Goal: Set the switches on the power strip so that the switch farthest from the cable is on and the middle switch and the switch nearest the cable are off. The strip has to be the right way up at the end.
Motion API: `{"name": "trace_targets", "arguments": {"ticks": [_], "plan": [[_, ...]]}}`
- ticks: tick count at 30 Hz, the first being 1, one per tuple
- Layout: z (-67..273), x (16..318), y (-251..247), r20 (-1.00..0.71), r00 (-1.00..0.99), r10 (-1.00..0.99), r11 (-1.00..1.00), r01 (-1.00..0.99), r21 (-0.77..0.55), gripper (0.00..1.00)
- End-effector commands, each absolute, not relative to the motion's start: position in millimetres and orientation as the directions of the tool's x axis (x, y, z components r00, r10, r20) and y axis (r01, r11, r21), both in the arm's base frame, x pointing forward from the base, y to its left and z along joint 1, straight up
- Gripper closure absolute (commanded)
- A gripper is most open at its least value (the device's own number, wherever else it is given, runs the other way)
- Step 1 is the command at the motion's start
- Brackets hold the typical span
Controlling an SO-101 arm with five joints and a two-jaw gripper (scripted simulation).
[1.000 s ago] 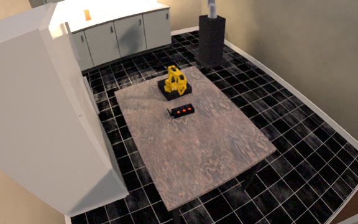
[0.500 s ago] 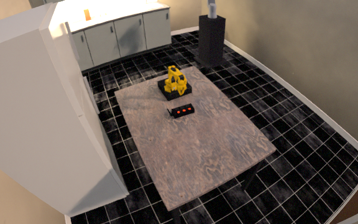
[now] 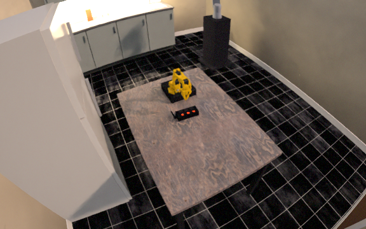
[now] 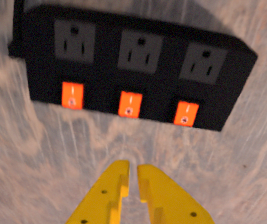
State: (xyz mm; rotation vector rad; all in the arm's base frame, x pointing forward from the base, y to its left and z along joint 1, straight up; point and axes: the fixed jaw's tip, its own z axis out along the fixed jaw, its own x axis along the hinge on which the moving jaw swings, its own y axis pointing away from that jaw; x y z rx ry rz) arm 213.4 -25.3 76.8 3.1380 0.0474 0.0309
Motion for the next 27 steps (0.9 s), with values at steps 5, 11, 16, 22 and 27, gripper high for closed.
{"name": "trace_targets", "arguments": {"ticks": [5,11,16,22,27], "plan": [[65.5,247.6,-39.0,0.063,0.965,0.253,-0.967,0.252,0.025,1.00],[56.1,264.5,-47.5,0.083,0.920,0.383,-0.924,0.380,0.051,1.00],[42.3,282.5,-58.6,0.098,0.840,0.534,-0.845,0.527,0.091,1.00],[26.0,297.3,-70.5,0.099,0.730,0.676,-0.736,0.662,0.141,1.00],[17.0,303.1,-76.5,0.093,0.666,0.740,-0.671,0.723,0.168,1.00]]}}
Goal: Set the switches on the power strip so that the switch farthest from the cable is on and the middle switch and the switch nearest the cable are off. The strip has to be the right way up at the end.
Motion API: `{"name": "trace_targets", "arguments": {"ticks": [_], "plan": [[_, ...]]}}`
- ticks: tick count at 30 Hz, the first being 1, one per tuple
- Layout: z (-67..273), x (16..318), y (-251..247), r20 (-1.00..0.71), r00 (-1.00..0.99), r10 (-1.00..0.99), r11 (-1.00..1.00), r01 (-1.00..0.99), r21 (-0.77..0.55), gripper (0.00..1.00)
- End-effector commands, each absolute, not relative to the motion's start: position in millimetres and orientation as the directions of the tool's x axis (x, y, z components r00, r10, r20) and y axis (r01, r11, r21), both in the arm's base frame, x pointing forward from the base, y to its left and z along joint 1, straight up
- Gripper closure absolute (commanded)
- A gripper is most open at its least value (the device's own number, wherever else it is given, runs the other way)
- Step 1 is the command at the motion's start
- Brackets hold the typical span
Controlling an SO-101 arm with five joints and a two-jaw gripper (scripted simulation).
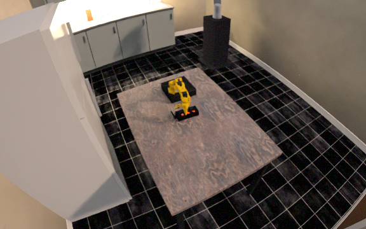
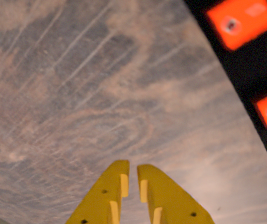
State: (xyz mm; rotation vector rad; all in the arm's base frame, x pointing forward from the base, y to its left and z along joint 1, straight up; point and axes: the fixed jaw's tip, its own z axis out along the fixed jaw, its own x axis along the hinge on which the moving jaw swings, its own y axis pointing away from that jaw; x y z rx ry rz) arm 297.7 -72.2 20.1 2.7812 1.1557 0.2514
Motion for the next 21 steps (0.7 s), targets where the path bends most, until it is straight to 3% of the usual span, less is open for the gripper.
{"name": "trace_targets", "arguments": {"ticks": [1,21], "plan": [[17.0,303.1,-76.5,0.093,0.666,0.740,-0.671,0.723,0.168,1.00],[5.5,308.7,-83.9,0.078,0.577,0.813,-0.580,0.789,0.201,1.00]]}}
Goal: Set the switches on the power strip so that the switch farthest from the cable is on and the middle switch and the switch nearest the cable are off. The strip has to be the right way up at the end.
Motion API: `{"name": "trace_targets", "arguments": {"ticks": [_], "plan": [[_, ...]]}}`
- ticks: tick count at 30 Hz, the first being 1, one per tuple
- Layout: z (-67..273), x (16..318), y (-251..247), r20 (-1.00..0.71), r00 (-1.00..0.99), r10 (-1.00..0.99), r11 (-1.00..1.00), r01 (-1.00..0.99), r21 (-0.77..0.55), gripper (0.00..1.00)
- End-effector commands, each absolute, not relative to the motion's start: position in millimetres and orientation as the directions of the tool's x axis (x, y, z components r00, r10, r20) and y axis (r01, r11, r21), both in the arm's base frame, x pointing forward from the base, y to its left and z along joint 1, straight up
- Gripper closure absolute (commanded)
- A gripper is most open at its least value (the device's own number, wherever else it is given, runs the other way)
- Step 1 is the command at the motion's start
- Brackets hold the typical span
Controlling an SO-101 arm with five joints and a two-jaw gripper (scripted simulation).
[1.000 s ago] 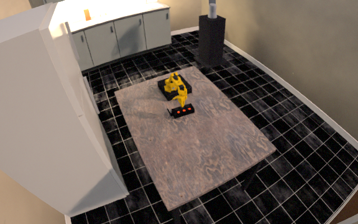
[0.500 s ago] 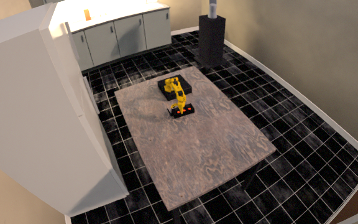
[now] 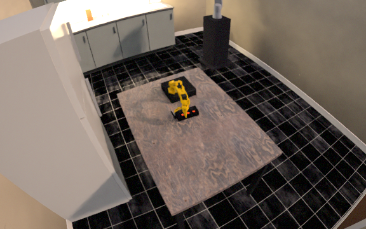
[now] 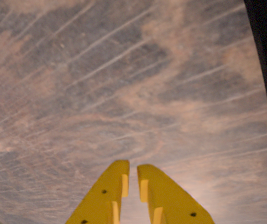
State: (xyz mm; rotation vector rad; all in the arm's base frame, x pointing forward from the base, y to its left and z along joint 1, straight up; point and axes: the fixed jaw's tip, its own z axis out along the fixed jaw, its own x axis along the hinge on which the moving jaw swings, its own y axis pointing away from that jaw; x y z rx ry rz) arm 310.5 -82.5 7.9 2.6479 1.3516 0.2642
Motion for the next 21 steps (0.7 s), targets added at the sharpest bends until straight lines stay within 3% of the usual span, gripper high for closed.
{"name": "trace_targets", "arguments": {"ticks": [1,21], "plan": [[5.5,308.7,-83.9,0.078,0.577,0.813,-0.580,0.789,0.201,1.00],[4.3,310.4,-85.2,0.082,0.579,0.811,-0.582,0.786,0.211,1.00]]}}
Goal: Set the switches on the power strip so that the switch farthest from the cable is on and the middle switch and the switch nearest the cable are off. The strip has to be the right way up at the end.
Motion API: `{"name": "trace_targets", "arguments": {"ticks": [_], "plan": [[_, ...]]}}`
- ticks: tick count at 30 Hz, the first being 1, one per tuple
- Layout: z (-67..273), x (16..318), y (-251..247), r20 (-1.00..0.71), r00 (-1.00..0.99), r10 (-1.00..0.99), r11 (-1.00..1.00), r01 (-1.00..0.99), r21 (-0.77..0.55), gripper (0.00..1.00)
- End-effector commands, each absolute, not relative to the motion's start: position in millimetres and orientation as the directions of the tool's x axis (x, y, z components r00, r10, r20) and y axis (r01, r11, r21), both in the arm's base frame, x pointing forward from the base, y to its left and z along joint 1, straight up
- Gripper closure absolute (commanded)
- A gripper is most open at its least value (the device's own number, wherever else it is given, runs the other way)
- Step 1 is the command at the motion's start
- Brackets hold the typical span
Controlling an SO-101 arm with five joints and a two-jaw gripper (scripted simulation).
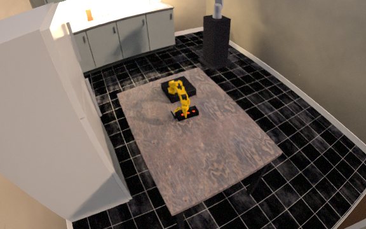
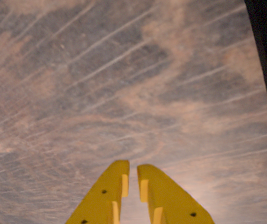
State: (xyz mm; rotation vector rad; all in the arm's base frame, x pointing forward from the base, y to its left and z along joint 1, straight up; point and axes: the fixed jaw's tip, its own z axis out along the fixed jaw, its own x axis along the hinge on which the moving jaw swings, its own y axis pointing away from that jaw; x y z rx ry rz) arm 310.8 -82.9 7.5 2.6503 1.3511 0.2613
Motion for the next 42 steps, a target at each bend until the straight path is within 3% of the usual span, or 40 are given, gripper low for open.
{"name": "trace_targets", "arguments": {"ticks": [1,30,42], "plan": [[4.0,310.8,-85.6,0.083,0.579,0.811,-0.582,0.785,0.214,1.00],[3.5,315.0,-87.7,0.093,0.579,0.810,-0.583,0.777,0.239,1.00],[-1.1,292.0,-85.8,0.046,0.599,0.799,-0.600,0.791,0.119,1.00]]}}
